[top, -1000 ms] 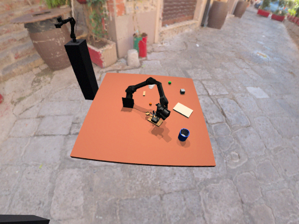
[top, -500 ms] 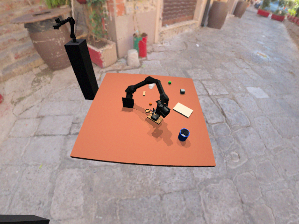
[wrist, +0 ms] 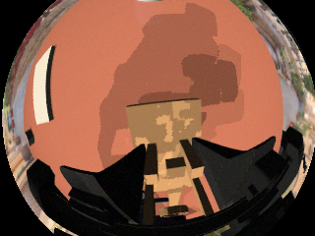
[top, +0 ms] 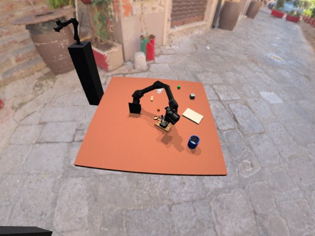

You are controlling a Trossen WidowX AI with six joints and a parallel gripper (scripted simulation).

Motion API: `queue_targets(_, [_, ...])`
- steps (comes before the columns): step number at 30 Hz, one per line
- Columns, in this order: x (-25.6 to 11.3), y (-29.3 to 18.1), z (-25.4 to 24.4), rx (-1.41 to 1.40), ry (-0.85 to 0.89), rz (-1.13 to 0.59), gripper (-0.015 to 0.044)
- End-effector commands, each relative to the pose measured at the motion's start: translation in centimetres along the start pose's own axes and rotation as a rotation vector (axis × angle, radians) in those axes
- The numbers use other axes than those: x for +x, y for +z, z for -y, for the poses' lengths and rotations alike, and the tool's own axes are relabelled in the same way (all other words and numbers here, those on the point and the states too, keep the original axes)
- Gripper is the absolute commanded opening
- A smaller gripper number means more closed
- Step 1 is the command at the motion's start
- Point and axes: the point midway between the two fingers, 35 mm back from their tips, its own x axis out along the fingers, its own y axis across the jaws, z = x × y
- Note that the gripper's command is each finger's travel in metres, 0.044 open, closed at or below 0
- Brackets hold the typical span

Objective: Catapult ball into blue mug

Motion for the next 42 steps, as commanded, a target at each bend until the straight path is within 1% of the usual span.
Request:
queue_targets(1, [0.5,-0.1,0.2,0.011,0.008,0.001,0.0])
queue_targets(15, [2.8,-0.3,0.2,0.015,0.011,-0.001,0.0])
queue_targets(21, [2.4,-0.1,0.0,0.004,0.004,-0.002,0.0])
queue_targets(35, [2.2,-0.1,0.0,0.004,0.003,-0.002,0.0368])
queue_targets(36, [1.4,0.0,0.0,0.004,0.002,-0.002,0.0394])
queue_targets(38, [-1.6,0.3,0.1,0.006,0.0,-0.001,0.044])
queue_targets(40, [-5.1,0.2,0.2,0.007,-0.001,-0.001,0.044])
queue_targets(42, [-7.3,-0.1,0.2,0.007,-0.001,-0.002,0.044])
